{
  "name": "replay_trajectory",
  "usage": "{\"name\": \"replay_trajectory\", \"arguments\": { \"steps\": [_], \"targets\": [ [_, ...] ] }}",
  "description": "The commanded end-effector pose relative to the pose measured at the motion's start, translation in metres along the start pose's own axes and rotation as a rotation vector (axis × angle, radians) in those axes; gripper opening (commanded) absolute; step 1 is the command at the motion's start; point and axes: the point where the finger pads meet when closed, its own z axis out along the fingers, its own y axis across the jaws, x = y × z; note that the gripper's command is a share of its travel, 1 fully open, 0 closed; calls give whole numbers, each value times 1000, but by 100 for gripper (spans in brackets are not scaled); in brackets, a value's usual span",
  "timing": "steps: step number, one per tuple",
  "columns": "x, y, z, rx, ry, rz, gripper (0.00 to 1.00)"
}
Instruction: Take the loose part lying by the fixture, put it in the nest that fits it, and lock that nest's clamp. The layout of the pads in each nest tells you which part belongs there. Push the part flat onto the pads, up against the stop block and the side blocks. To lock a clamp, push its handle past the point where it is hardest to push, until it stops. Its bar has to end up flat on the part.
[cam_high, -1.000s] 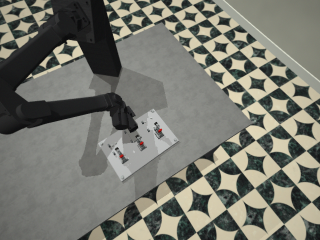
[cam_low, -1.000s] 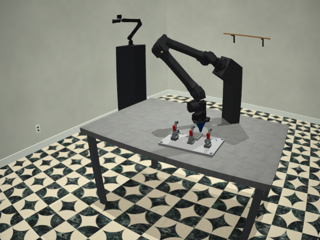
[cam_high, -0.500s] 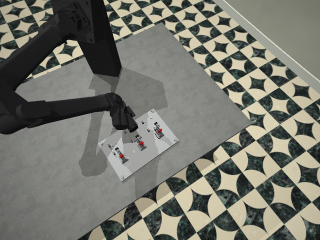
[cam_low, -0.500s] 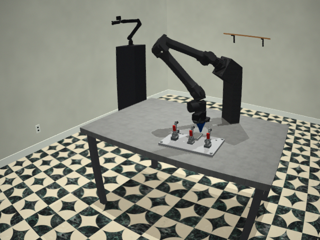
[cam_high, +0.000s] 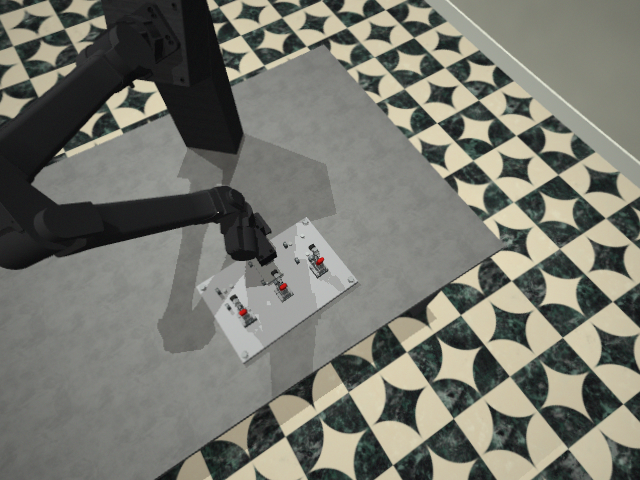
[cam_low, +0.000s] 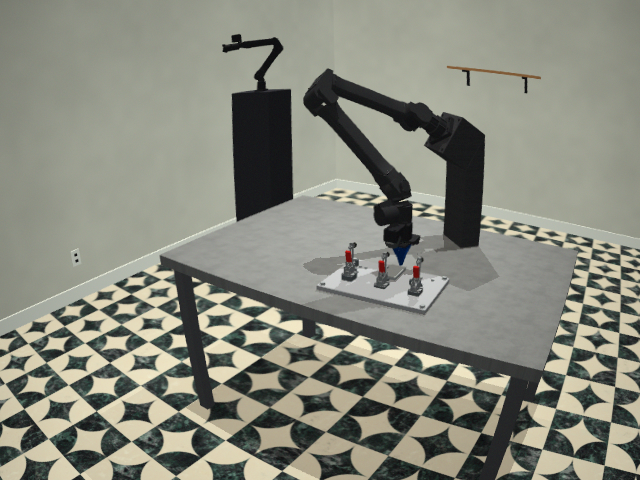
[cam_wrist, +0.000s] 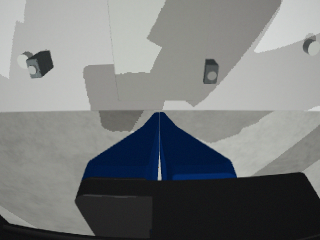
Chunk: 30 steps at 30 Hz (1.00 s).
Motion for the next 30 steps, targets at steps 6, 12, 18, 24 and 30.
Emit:
{"name": "replay_trajectory", "arguments": {
  "steps": [6, 12, 18, 24, 30],
  "targets": [
    [1, -3, 5, 5, -1, 5, 0],
    [3, 1, 3, -2, 0, -4, 0],
    [3, 1, 3, -2, 0, -4, 0],
    [3, 1, 3, -2, 0, -4, 0],
    [-14, 3, -3, -6, -18, 1, 0]
  ]
}}
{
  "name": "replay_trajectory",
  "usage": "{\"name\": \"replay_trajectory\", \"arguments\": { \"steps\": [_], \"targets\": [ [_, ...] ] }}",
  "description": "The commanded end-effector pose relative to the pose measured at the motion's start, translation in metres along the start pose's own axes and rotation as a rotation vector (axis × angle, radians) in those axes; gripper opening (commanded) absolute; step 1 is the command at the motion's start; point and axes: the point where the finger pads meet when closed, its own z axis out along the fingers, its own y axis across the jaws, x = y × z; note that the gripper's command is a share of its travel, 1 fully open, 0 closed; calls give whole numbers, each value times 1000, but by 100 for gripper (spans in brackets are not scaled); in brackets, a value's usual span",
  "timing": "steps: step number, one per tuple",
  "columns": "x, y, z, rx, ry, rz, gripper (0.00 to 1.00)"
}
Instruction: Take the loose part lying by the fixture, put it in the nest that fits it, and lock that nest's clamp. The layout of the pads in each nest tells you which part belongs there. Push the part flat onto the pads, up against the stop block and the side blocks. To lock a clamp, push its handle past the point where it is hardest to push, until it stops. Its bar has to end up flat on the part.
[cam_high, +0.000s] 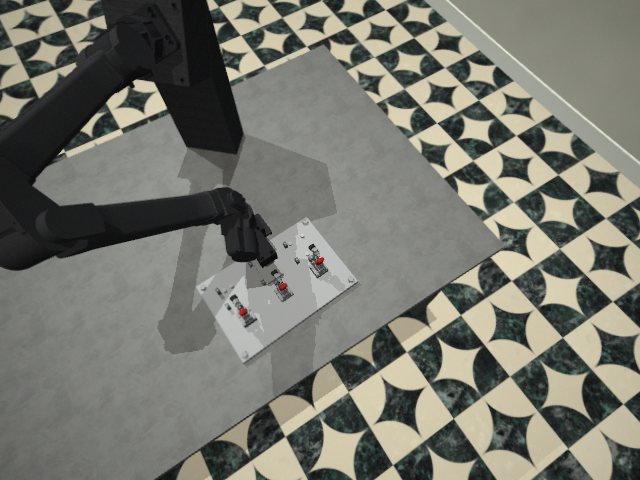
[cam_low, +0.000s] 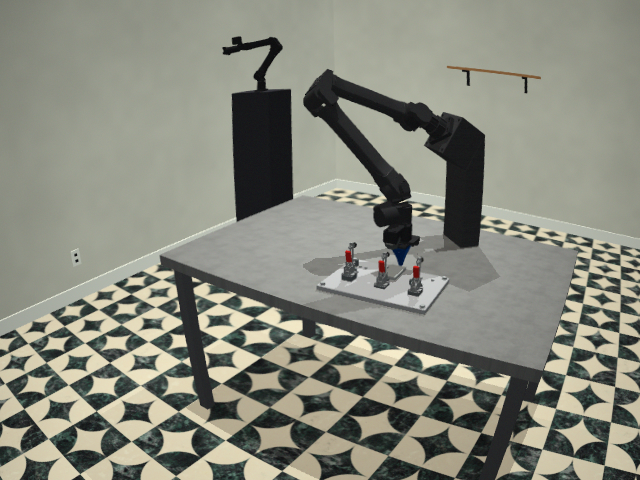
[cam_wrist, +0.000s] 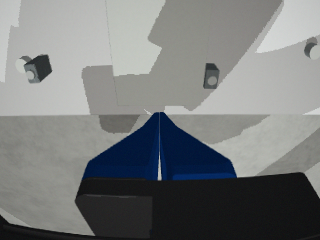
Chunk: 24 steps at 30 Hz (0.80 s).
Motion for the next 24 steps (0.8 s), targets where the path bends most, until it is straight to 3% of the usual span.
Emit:
{"name": "replay_trajectory", "arguments": {
  "steps": [1, 7, 18, 24],
  "targets": [
    [-15, 2, -7, -4, -21, 5, 0],
    [-1, 2, -3, -6, 12, -3, 0],
    [-2, 1, -3, -3, 6, 1, 0],
    [-18, 1, -5, -3, -15, 4, 0]
  ]
}}
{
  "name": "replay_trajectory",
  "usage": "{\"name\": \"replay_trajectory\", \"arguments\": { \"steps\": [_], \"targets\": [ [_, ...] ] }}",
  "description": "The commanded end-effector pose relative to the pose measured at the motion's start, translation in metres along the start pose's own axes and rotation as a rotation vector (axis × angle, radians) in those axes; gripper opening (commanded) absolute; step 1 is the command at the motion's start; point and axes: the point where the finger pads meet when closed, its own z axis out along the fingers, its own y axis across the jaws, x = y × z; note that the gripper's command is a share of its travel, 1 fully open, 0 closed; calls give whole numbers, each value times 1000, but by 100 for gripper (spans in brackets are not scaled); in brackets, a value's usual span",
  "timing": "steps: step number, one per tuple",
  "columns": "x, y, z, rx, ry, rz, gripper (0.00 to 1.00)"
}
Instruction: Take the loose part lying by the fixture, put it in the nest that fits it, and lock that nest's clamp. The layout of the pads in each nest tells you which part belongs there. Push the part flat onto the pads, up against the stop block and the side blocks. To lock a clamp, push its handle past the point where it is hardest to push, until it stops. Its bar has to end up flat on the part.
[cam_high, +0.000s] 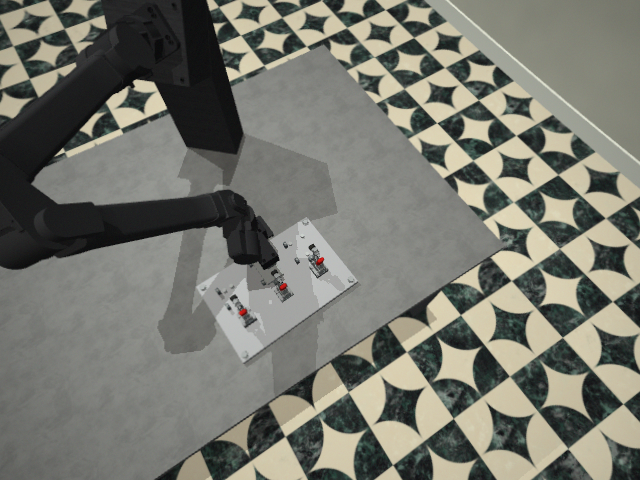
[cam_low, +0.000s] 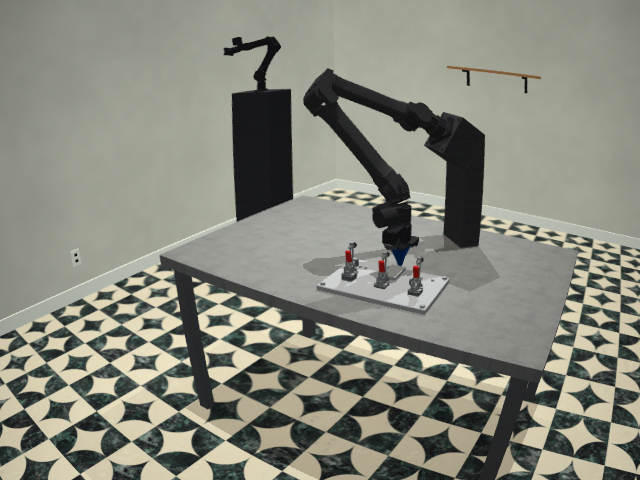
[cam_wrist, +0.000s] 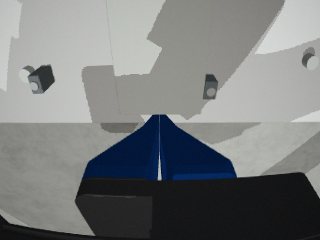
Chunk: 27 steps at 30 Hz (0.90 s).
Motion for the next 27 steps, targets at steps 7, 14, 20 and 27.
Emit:
{"name": "replay_trajectory", "arguments": {
  "steps": [7, 14, 20, 27],
  "targets": [
    [-6, 0, -4, 0, -12, 6, 0],
    [-7, 0, -4, 0, -12, 6, 0],
    [-12, 1, -6, -2, -16, 6, 0],
    [-13, 0, -5, -1, -18, 7, 0]
  ]
}}
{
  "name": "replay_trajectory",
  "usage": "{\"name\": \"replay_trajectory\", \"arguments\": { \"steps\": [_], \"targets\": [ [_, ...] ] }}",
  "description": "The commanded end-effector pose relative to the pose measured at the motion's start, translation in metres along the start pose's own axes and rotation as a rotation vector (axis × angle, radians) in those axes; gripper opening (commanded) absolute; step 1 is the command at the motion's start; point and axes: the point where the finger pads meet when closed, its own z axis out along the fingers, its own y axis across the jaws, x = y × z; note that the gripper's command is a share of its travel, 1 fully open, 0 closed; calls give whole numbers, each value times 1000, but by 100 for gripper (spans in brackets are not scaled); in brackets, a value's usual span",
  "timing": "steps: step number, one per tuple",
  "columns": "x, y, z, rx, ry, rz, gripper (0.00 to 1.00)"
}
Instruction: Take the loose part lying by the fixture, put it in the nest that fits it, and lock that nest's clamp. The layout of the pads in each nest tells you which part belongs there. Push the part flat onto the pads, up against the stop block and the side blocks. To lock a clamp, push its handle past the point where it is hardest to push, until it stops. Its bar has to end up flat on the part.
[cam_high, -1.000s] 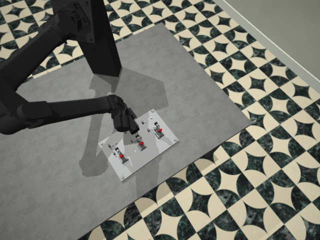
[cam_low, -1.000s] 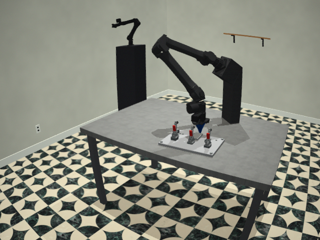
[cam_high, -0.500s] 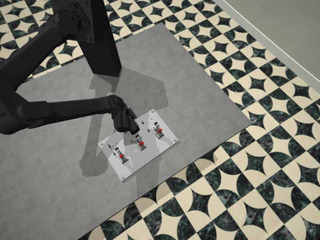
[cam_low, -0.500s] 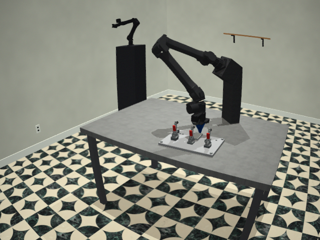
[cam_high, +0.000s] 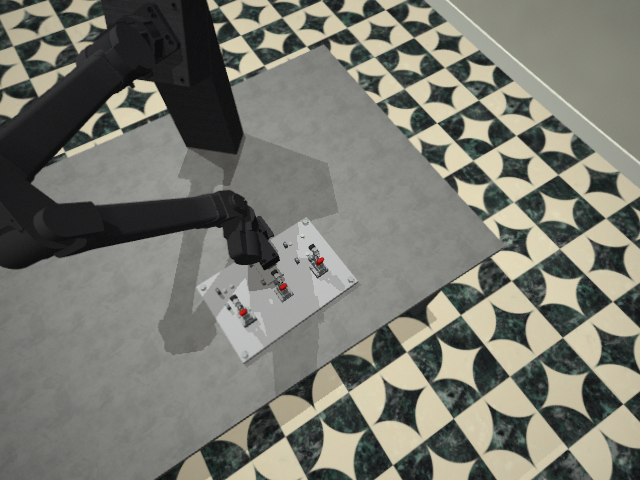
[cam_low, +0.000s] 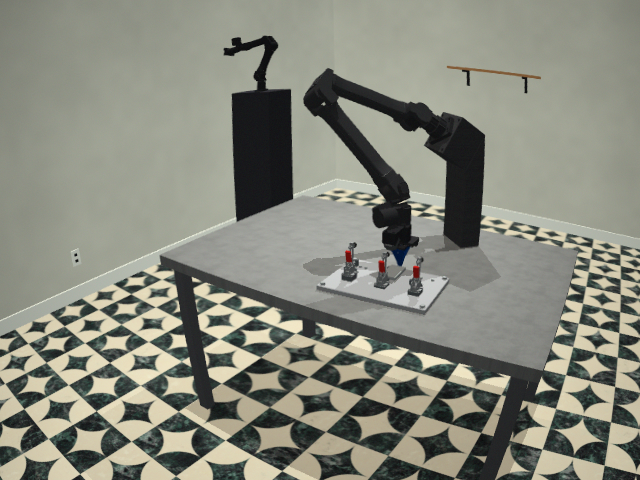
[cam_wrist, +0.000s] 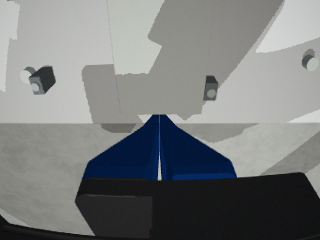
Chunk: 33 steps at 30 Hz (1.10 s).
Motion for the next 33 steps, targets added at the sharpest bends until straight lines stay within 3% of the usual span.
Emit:
{"name": "replay_trajectory", "arguments": {
  "steps": [1, 10, 14, 20, 25, 33],
  "targets": [
    [-12, 0, -5, 0, -21, 8, 0],
    [-9, 0, -5, 1, -19, 8, 0],
    [24, 2, 0, -5, 24, -14, 0],
    [37, 2, -1, -6, 26, -15, 0],
    [8, -2, -7, 6, -32, 7, 0],
    [23, 6, -27, -14, 2, -5, 0]
  ]
}}
